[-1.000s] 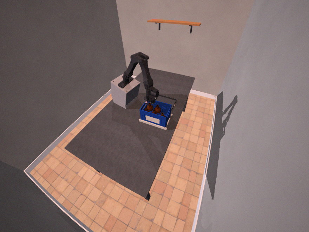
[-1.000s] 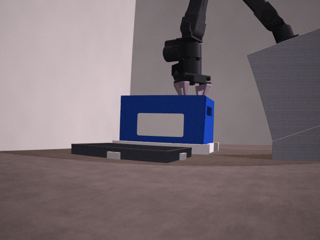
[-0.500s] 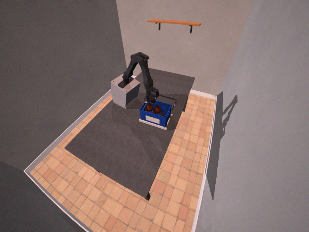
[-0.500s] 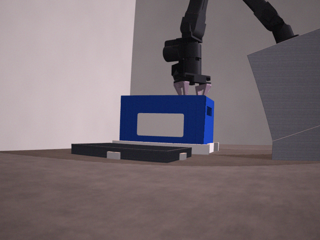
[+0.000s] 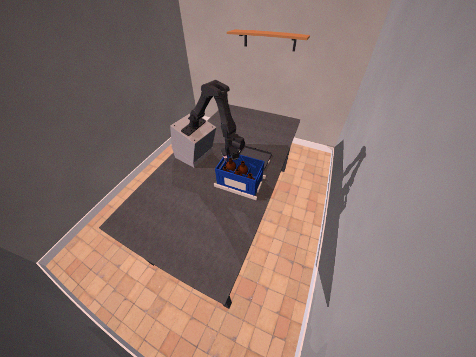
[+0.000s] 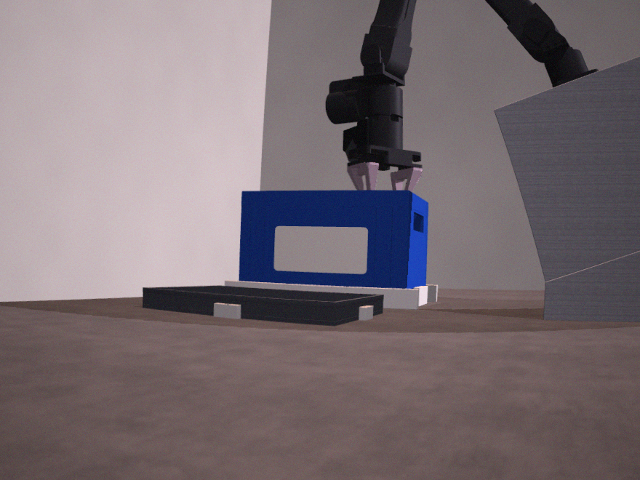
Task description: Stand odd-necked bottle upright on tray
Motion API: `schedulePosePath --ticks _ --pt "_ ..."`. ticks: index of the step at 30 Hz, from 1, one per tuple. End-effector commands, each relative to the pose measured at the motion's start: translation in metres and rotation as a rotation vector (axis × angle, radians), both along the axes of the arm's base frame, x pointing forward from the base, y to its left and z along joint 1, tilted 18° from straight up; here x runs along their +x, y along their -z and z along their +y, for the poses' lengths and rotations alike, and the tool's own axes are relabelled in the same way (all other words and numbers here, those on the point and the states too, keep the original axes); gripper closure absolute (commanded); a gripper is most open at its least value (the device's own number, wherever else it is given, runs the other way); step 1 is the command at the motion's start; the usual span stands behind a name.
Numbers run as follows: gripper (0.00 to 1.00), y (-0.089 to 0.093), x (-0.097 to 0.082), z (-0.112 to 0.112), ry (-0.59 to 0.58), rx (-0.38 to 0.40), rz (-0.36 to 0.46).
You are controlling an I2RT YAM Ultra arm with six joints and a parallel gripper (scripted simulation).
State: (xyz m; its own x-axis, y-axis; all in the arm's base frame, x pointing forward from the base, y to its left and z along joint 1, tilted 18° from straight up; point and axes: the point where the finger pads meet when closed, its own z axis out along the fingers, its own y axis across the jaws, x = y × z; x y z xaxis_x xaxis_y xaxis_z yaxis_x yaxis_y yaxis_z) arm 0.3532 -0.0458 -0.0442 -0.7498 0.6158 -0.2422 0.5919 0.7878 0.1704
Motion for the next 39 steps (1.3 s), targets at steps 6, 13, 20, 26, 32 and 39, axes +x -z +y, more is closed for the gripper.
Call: schedulePosePath --ticks 6,13,20,26,32,39 --pt "0.39 -0.0029 0.0051 -0.0036 0.009 -0.014 -0.023" --pt "1.0 -0.0029 0.0051 -0.0036 0.008 -0.014 -0.023" --pt "1.0 -0.0029 0.0051 -0.0036 0.008 -0.014 -0.023" --pt "1.0 -0.0029 0.0051 -0.0036 0.008 -0.014 -0.023" --pt "1.0 -0.0029 0.0051 -0.0036 0.008 -0.014 -0.023" --pt "1.0 -0.0029 0.0051 -0.0036 0.008 -0.014 -0.023"
